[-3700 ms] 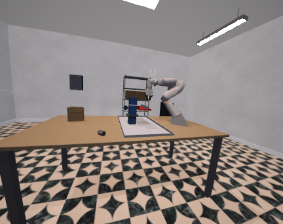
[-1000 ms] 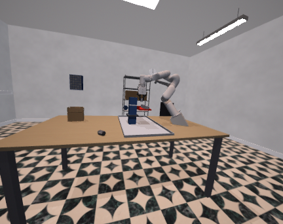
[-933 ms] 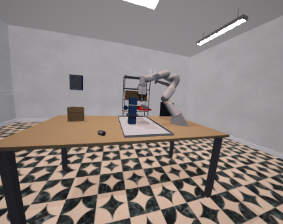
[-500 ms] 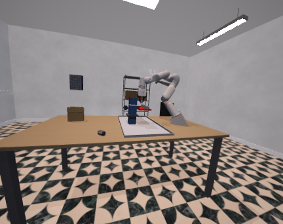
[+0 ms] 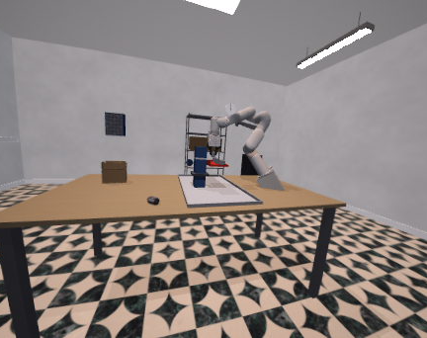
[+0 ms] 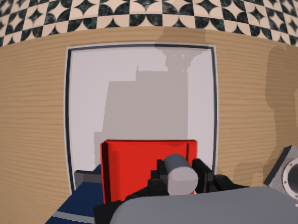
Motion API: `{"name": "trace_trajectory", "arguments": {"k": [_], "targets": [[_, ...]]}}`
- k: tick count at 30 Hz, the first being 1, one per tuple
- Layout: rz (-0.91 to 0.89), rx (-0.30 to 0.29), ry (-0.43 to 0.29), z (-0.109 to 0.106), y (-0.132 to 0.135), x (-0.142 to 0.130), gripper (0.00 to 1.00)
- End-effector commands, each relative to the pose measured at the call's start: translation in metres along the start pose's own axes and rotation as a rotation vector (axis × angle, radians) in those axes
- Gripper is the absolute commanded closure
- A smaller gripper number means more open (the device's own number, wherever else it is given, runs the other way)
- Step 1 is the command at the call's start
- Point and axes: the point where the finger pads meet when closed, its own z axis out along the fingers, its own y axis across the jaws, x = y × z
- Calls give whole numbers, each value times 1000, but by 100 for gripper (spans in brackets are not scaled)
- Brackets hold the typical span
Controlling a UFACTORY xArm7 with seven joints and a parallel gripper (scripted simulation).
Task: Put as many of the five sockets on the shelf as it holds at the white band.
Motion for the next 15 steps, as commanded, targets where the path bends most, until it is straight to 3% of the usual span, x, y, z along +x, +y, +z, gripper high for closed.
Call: {"name": "trace_trajectory", "arguments": {"k": [1, 15], "targets": [[0, 2, 0, 10, -1, 0, 100], [0, 2, 0, 15, -1, 0, 100]]}}
